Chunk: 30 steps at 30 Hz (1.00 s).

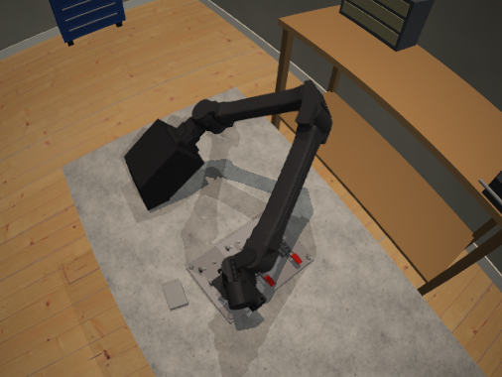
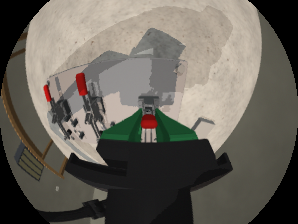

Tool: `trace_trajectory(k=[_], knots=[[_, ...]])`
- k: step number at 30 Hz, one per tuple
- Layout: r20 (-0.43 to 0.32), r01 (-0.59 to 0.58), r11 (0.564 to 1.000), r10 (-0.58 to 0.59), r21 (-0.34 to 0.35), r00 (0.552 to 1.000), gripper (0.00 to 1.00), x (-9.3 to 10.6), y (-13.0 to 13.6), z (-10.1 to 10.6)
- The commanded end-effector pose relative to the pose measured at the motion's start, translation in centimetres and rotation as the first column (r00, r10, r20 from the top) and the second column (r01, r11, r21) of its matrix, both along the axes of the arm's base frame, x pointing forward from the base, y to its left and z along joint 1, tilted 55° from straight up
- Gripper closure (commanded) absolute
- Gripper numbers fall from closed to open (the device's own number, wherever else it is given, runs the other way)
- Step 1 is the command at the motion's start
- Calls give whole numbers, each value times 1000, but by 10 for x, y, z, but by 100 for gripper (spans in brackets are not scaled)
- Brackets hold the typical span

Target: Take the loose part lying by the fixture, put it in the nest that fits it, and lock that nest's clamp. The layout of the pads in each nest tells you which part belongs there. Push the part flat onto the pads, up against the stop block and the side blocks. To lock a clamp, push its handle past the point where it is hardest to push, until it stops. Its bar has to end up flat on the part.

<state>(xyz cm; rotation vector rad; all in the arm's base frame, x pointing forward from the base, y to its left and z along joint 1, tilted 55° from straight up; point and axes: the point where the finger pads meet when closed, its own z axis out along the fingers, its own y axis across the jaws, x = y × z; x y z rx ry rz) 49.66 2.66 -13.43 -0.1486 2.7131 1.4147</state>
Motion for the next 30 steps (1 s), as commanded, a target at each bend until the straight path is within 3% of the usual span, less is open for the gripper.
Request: trace_trajectory(k=[1,30], knots=[[-4,18,1000,-18,-4,1000,100,-9,-15,7],[-4,18,1000,-18,-4,1000,100,-12,-15,7]])
